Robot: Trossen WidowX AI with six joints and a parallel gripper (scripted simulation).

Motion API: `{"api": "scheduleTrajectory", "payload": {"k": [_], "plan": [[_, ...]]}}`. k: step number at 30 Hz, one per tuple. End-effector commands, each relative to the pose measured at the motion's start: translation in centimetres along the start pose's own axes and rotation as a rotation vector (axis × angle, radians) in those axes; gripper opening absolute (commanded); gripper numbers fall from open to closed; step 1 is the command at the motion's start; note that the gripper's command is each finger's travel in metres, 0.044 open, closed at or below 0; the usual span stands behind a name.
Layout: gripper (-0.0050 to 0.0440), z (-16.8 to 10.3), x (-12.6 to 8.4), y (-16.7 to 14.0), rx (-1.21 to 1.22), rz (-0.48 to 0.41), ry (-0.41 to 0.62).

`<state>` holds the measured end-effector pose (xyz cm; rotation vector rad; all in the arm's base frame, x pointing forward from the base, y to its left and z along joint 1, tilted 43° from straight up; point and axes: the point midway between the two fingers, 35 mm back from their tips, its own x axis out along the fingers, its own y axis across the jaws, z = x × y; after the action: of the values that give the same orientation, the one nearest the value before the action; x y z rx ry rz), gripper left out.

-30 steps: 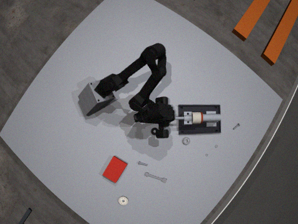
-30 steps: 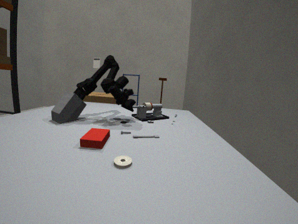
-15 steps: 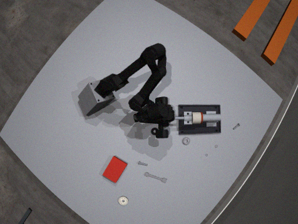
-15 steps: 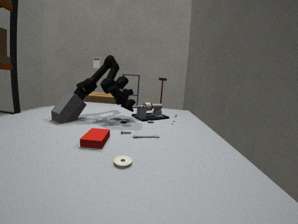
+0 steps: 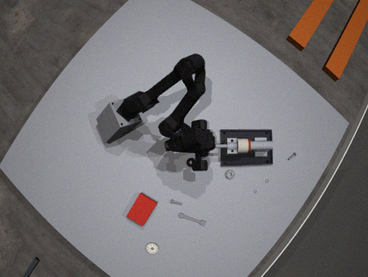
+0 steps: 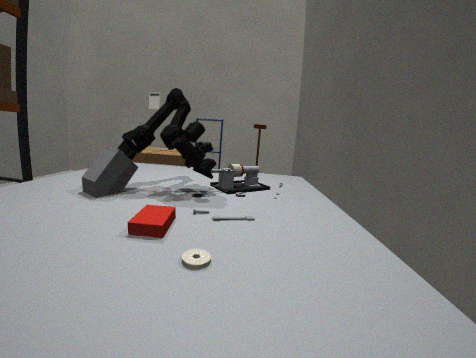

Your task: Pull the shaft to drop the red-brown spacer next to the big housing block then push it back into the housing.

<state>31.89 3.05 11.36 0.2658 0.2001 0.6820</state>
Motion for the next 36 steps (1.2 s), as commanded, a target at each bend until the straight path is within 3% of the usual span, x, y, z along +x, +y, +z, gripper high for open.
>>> {"api": "scheduleTrajectory", "payload": {"k": [1,36], "plan": [[-0.005,0.01,-0.24,-0.03,-0.007,-0.001,-0.003],[-0.005,-0.21,-0.43,-0.03,-0.007,-0.001,-0.002]]}}
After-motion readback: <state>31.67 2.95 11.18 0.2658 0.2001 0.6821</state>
